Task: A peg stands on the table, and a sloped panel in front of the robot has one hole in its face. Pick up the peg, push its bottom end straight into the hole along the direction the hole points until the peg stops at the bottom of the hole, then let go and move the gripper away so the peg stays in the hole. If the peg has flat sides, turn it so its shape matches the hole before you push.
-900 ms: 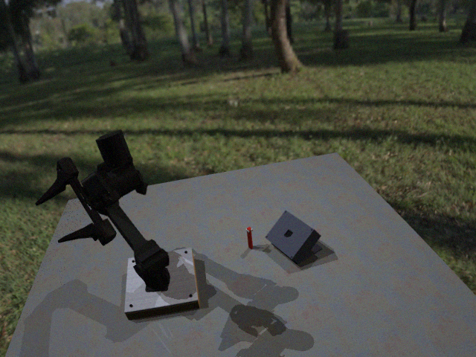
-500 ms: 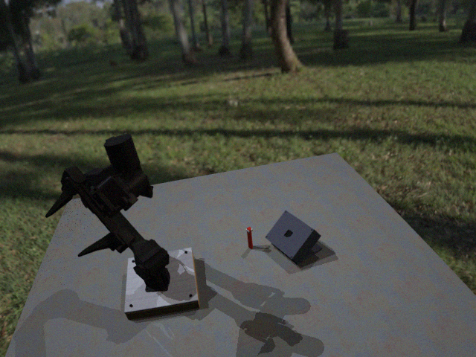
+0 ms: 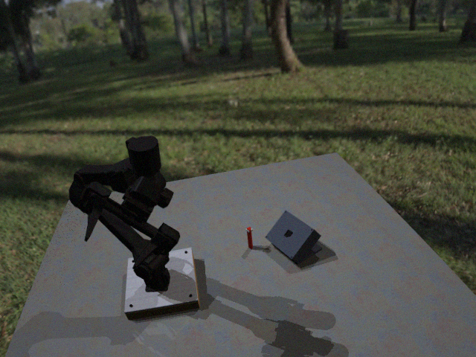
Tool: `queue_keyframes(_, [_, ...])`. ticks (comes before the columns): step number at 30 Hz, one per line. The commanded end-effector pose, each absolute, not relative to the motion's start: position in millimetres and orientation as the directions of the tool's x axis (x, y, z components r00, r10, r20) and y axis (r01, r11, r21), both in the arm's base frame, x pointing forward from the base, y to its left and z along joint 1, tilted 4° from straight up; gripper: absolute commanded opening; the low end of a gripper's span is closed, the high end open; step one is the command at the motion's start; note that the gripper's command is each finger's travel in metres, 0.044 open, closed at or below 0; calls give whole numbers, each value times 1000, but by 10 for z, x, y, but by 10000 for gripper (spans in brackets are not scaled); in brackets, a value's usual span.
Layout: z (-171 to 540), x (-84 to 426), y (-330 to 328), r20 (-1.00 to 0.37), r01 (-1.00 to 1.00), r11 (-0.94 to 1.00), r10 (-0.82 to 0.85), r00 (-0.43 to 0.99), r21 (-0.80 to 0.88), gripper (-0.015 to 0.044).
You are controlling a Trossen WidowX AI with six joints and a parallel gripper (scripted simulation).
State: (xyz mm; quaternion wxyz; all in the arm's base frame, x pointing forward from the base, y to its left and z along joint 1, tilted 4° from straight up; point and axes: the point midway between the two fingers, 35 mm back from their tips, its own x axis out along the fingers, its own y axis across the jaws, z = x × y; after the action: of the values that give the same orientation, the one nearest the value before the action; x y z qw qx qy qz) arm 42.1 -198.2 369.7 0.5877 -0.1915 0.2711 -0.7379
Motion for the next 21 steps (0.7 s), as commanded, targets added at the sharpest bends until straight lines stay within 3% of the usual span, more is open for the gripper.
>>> queue_keyframes(1, [3677,646,-2018,-59,801,-87,-987,-151,-593,440])
queue_keyframes(21, [3259,1916,-1856,-270,842,367,-923,275,-396,440])
